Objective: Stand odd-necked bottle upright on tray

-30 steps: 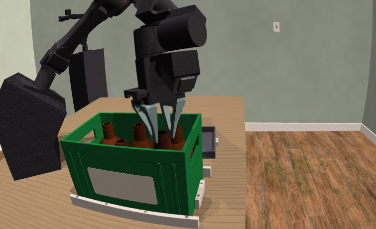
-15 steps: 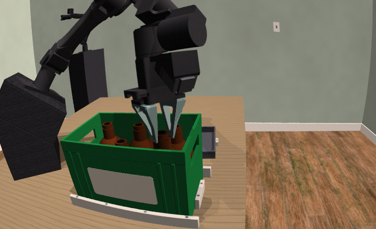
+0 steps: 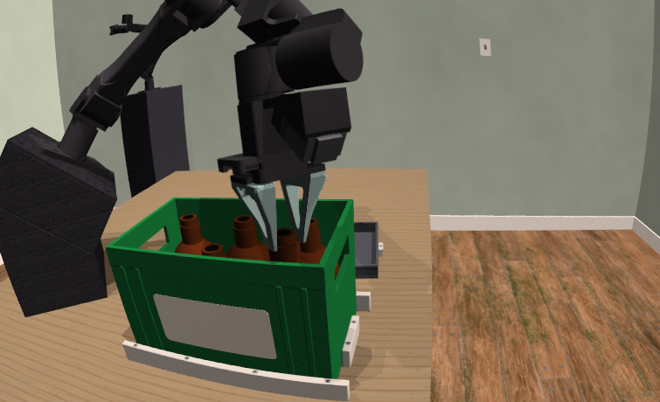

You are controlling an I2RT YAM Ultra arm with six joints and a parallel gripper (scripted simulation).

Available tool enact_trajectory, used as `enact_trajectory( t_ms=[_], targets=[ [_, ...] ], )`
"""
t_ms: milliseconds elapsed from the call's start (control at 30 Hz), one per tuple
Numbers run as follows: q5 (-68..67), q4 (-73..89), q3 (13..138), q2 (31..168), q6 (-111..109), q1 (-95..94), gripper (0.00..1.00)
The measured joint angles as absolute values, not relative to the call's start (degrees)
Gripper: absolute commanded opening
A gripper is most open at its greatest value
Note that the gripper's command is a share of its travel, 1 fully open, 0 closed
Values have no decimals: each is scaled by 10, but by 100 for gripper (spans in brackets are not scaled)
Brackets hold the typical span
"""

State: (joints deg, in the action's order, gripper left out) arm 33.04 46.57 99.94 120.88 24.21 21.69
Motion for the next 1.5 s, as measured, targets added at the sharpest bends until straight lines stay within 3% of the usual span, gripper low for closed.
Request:
enact_trajectory(
  t_ms=[1500],
  targets=[
    [340,539,1055,1209,215,245,0]
  ],
)
